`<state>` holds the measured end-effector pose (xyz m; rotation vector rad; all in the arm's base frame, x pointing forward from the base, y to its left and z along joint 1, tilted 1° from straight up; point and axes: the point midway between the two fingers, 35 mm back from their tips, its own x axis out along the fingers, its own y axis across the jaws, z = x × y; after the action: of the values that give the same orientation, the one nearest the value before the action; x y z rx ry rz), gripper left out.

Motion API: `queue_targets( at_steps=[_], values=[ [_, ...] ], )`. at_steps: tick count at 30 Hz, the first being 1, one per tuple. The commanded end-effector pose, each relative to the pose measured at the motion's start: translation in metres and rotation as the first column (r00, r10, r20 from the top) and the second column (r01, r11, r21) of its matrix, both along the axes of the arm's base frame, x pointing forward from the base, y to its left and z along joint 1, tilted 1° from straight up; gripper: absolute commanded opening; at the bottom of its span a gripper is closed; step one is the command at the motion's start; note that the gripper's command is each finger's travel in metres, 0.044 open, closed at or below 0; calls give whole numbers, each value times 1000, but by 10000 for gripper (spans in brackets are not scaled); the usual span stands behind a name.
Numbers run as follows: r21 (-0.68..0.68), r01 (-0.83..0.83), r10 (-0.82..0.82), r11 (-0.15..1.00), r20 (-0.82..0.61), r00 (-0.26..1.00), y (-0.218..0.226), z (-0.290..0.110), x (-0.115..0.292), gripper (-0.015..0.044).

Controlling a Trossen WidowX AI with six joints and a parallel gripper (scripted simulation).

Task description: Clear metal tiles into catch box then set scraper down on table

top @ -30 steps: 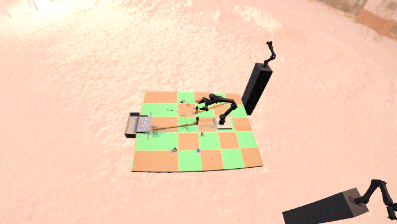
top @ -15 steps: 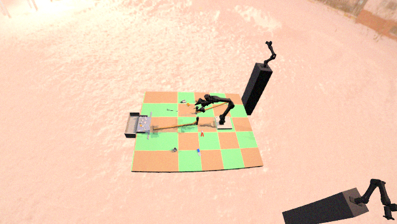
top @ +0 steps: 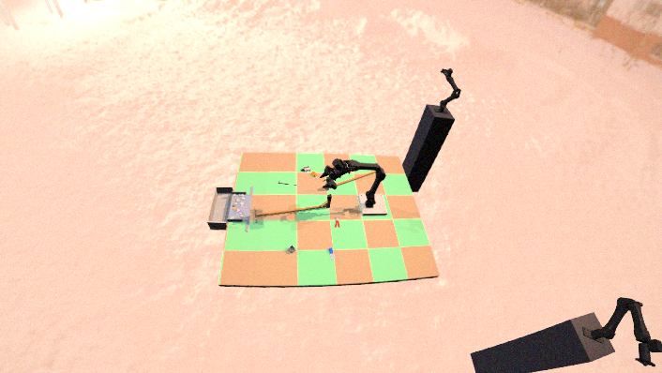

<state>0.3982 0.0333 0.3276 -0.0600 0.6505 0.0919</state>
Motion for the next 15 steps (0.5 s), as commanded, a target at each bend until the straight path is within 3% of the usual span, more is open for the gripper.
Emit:
queue_targets(
  at_steps=[1,15],
  values=[
    [-7,-13,13,1000,-31,999,2,-7,10,440],
    [-24,-31,28,999,-128,991,6,-33,40,440]
  ],
)
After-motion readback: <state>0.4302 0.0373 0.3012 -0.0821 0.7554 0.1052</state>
